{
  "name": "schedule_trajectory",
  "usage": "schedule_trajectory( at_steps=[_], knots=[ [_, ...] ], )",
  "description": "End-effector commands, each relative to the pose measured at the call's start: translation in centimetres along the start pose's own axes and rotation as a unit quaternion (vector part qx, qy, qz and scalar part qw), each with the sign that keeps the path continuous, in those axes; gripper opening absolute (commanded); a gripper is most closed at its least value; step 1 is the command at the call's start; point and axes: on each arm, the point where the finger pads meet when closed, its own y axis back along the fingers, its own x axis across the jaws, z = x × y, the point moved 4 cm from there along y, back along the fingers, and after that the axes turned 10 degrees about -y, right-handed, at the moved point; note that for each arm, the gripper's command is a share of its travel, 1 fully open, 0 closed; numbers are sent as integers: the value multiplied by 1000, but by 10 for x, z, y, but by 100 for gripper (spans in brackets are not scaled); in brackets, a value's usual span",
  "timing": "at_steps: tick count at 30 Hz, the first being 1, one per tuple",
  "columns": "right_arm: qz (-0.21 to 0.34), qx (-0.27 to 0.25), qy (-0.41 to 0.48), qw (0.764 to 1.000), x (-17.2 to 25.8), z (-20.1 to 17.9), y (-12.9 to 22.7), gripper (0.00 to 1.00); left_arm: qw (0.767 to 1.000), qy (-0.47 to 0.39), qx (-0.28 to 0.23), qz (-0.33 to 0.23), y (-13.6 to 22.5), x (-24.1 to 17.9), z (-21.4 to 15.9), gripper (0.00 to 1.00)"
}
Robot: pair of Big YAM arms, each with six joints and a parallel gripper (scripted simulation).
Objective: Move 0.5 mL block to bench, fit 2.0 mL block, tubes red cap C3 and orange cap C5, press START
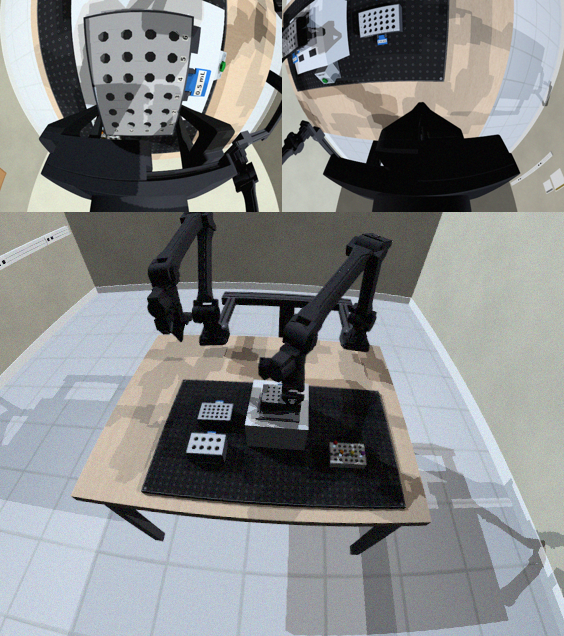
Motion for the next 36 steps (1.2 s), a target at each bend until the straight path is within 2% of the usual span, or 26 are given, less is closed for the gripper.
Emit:
schedule_trajectory(
  at_steps=[1,9,16,26,32,36],
  knots=[
    [4,-42,4,999,4,20,31,0,998,19,-30,54,58,13,-15,0],
    [4,-45,4,999,4,21,34,0,997,10,-35,67,68,18,-30,0],
    [4,-41,4,999,4,19,31,0,999,-10,-19,38,39,-3,-37,0],
    [2,-26,5,1000,4,10,18,0,997,3,-26,69,62,3,-72,0],
    [1,-14,6,1000,4,4,9,0,999,-11,-24,45,38,-12,-69,0],
    [1,-11,6,1000,4,2,7,0,999,-8,-14,32,31,-21,-89,0]
  ],
)
